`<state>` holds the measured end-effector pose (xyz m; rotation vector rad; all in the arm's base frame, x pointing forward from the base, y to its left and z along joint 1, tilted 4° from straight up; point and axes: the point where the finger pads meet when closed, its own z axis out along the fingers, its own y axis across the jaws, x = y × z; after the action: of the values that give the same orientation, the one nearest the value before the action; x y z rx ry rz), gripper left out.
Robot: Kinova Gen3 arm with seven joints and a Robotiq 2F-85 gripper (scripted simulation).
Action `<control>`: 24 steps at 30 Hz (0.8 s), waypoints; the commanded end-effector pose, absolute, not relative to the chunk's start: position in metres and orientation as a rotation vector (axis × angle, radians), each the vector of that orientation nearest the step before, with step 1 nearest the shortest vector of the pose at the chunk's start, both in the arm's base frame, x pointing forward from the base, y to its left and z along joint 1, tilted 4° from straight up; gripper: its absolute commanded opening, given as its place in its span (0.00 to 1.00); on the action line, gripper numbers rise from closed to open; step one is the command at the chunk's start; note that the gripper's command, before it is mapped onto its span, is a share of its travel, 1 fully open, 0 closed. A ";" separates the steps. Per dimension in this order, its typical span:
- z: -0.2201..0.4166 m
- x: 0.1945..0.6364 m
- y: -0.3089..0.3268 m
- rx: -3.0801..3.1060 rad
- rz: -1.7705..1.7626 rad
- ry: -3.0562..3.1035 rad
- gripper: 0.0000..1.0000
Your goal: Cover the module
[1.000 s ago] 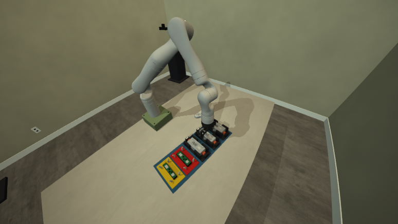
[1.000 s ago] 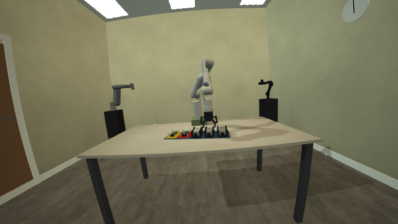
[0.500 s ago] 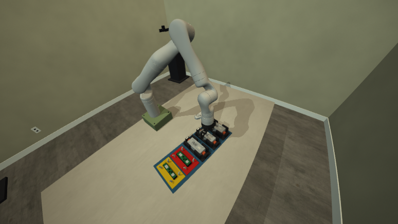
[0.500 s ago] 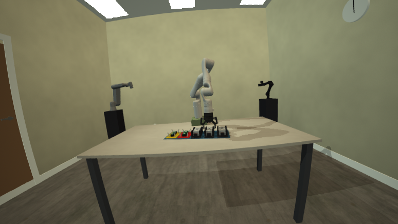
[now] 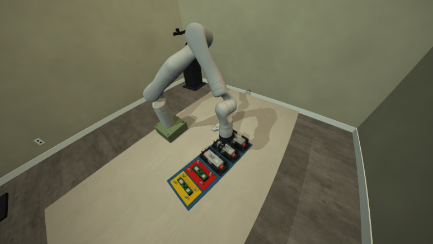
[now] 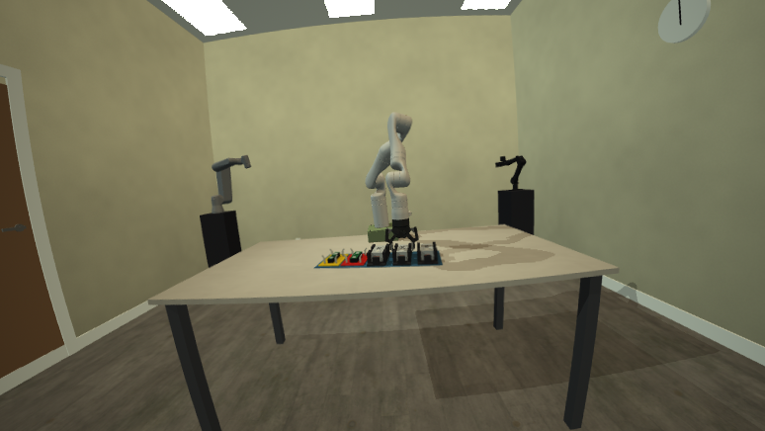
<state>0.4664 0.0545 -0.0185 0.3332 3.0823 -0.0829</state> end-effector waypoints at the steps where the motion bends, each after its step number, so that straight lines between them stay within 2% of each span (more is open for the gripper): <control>1: -0.018 0.467 0.055 0.333 -0.082 3.081 1.00; 21: -0.028 0.467 0.054 0.333 -0.082 3.081 1.00; 22: -0.028 0.467 0.054 0.333 -0.082 3.081 0.70; 24: -0.028 0.467 0.054 0.333 -0.082 3.081 0.70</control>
<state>0.4667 0.0540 -0.0285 0.3331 3.0823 -0.0828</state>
